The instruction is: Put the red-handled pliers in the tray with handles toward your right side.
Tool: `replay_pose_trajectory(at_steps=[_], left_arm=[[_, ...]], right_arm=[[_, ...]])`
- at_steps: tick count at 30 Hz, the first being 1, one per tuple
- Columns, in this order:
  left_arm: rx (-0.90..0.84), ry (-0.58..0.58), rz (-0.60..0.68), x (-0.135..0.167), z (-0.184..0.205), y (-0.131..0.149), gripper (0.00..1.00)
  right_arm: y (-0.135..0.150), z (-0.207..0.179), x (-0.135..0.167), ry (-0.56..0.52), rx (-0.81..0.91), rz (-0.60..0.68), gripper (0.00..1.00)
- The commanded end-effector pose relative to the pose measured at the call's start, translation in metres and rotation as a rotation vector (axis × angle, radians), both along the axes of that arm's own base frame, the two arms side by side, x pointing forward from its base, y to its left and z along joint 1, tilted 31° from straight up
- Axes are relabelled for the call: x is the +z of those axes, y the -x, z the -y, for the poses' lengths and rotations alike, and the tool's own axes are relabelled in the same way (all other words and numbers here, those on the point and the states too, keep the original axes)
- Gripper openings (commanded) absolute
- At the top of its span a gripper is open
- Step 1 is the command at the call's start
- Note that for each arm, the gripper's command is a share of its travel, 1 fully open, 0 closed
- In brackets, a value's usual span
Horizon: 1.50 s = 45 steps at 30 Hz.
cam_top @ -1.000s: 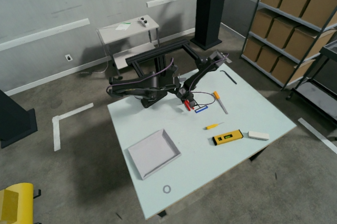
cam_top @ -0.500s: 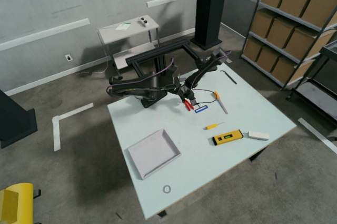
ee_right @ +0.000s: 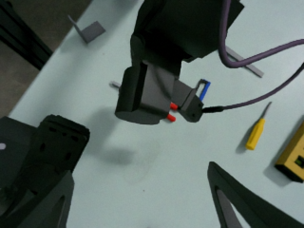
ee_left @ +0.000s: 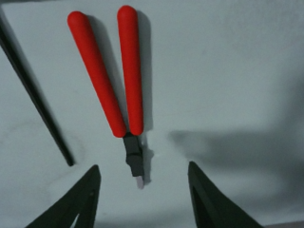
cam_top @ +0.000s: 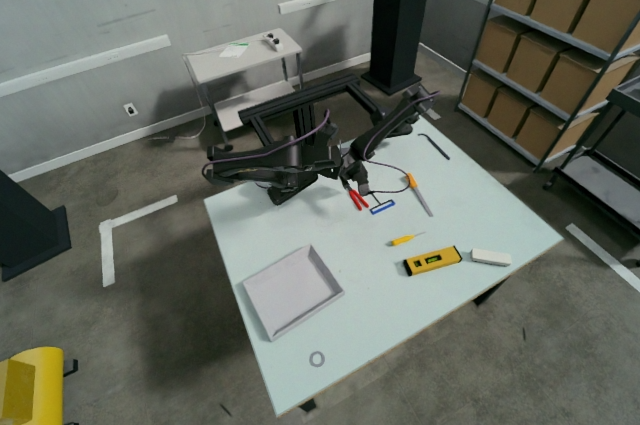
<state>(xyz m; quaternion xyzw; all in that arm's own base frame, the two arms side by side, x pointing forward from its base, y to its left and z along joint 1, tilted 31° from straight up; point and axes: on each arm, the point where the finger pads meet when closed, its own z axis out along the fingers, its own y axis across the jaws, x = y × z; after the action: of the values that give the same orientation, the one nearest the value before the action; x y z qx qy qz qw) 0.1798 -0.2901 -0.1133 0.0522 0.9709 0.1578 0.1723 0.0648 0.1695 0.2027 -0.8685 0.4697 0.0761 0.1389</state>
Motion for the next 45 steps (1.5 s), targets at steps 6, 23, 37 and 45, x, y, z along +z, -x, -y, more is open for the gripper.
replay_pose_trajectory(at_steps=[6,23,37,45], left_arm=[[-0.395,-0.026,-0.23,0.068,-0.001,0.004,0.65],[-1.023,0.051,-0.36,0.16,-0.022,0.01,0.65],[-1.568,0.082,-0.282,0.222,-0.049,0.027,0.65],[-1.789,0.07,-0.186,0.246,-0.064,0.038,0.65]], right_arm=[[0.008,0.003,0.006,-0.006,0.014,-0.025,1.0],[0.008,0.003,0.006,-0.006,0.014,-0.025,1.0],[-0.001,-0.007,0.003,-0.012,-0.077,-0.026,0.72],[-0.034,-0.041,-0.033,0.045,-0.461,-0.053,0.72]])
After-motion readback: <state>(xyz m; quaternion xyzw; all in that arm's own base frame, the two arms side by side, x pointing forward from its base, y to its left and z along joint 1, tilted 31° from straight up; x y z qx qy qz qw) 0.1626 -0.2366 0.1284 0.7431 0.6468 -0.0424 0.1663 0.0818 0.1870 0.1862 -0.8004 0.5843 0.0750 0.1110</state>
